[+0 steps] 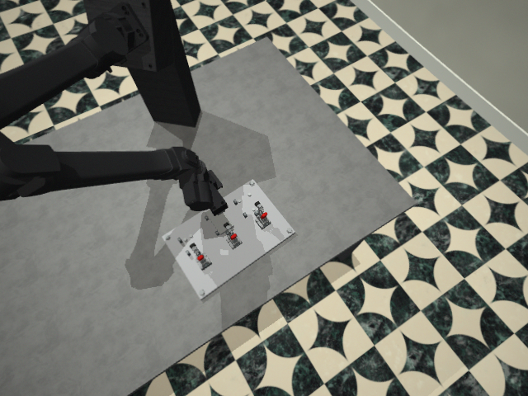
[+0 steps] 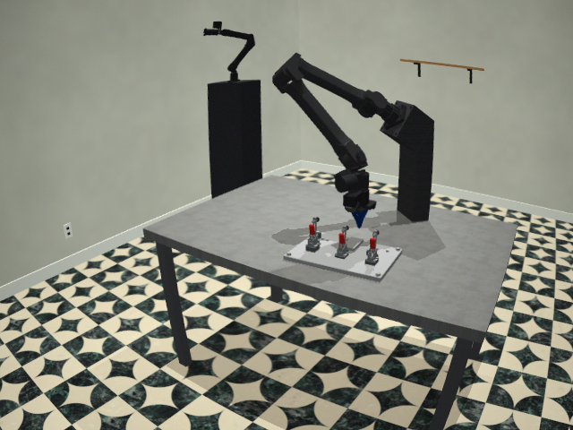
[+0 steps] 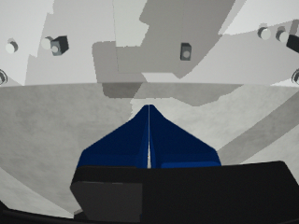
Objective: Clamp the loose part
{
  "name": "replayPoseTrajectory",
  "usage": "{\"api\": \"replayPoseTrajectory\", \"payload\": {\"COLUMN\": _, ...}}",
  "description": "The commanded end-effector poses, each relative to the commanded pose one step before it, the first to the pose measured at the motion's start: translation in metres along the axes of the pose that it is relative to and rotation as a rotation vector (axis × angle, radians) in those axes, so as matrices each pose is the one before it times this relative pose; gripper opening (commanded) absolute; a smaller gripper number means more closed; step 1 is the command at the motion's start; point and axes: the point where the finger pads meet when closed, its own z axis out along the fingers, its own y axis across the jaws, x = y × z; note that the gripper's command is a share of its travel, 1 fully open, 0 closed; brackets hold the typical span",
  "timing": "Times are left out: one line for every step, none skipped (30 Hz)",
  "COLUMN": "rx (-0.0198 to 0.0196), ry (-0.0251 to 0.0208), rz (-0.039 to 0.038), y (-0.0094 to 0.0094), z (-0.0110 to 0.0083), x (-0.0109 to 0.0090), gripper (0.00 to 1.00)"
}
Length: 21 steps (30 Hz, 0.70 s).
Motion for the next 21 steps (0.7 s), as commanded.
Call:
{"api": "replayPoseTrajectory", "payload": {"rx": -0.00648, "ry": 0.01001, "rz": -0.01997, "y": 0.00448, "z": -0.00035, "x": 0.01706, "gripper": 0.00}}
{"api": "replayPoseTrajectory", "payload": {"rx": -0.00414, "ry": -0.00439, "rz": -0.00402, "y": 0.00270, "z": -0.00132, "x": -0.00059, "gripper": 0.00}}
{"api": "replayPoseTrajectory", "payload": {"rx": 0.00681, "ry": -0.01455, "rz": 0.00923, "y": -0.00345, "z": 0.00135, "x": -0.00858, "gripper": 0.00}}
{"api": "replayPoseTrajectory", "payload": {"rx": 0.00867, "ry": -0.01228, "rz": 0.01001, "y": -0.00485, "z": 0.00001, "x": -0.00687, "gripper": 0.00}}
{"api": "replayPoseTrajectory", "payload": {"rx": 0.00294, "ry": -0.00364, "rz": 0.00526, "y": -0.00193, "z": -0.00094, "x": -0.00143, "gripper": 0.00}}
{"api": "replayPoseTrajectory", "payload": {"rx": 0.00000, "ry": 0.00000, "rz": 0.00000, "y": 0.00000, "z": 0.00000, "x": 0.00000, "gripper": 0.00}}
{"api": "replayPoseTrajectory", "payload": {"rx": 0.00000, "ry": 0.00000, "rz": 0.00000, "y": 0.00000, "z": 0.00000, "x": 0.00000, "gripper": 0.00}}
{"api": "replayPoseTrajectory", "payload": {"rx": -0.00136, "ry": 0.00304, "rz": 0.00461, "y": 0.00039, "z": 0.00003, "x": 0.00093, "gripper": 0.00}}
{"api": "replayPoseTrajectory", "payload": {"rx": -0.00036, "ry": 0.00101, "rz": -0.00041, "y": 0.00010, "z": 0.00014, "x": 0.00026, "gripper": 0.00}}
{"api": "replayPoseTrajectory", "payload": {"rx": 0.00044, "ry": 0.00067, "rz": -0.00004, "y": -0.00004, "z": 0.00092, "x": 0.00019, "gripper": 0.00}}
{"api": "replayPoseTrajectory", "payload": {"rx": 0.00108, "ry": 0.00167, "rz": -0.00010, "y": -0.00008, "z": 0.00229, "x": 0.00049, "gripper": 0.00}}
{"api": "replayPoseTrajectory", "payload": {"rx": -0.00013, "ry": 0.00859, "rz": -0.00360, "y": 0.00060, "z": 0.00364, "x": 0.00327, "gripper": 0.00}}
{"api": "replayPoseTrajectory", "payload": {"rx": 0.00133, "ry": 0.00164, "rz": -0.00158, "y": -0.00103, "z": 0.00150, "x": 0.00070, "gripper": 0.00}}
{"api": "replayPoseTrajectory", "payload": {"rx": -0.00014, "ry": -0.00006, "rz": -0.00131, "y": 0.00003, "z": 0.00132, "x": 0.00002, "gripper": 0.00}}
{"api": "replayPoseTrajectory", "payload": {"rx": 0.00000, "ry": 0.00001, "rz": -0.00002, "y": 0.00000, "z": 0.00166, "x": 0.00004, "gripper": 0.00}}
{"api": "replayPoseTrajectory", "payload": {"rx": 0.00000, "ry": 0.00002, "rz": -0.00002, "y": 0.00001, "z": 0.00197, "x": 0.00004, "gripper": 0.00}}
{"api": "replayPoseTrajectory", "payload": {"rx": 0.00000, "ry": 0.00002, "rz": -0.00002, "y": 0.00001, "z": 0.00224, "x": 0.00005, "gripper": 0.00}}
{"api": "replayPoseTrajectory", "payload": {"rx": 0.00000, "ry": 0.00002, "rz": -0.00002, "y": 0.00001, "z": 0.00247, "x": 0.00005, "gripper": 0.00}}
{"api": "replayPoseTrajectory", "payload": {"rx": 0.00000, "ry": 0.00002, "rz": -0.00002, "y": 0.00001, "z": 0.00262, "x": 0.00006, "gripper": 0.00}}
{"api": "replayPoseTrajectory", "payload": {"rx": 0.00001, "ry": 0.00002, "rz": -0.00002, "y": 0.00001, "z": 0.00271, "x": 0.00006, "gripper": 0.00}}
{"api": "replayPoseTrajectory", "payload": {"rx": 0.00000, "ry": 0.00002, "rz": -0.00002, "y": 0.00001, "z": 0.00273, "x": 0.00005, "gripper": 0.00}}
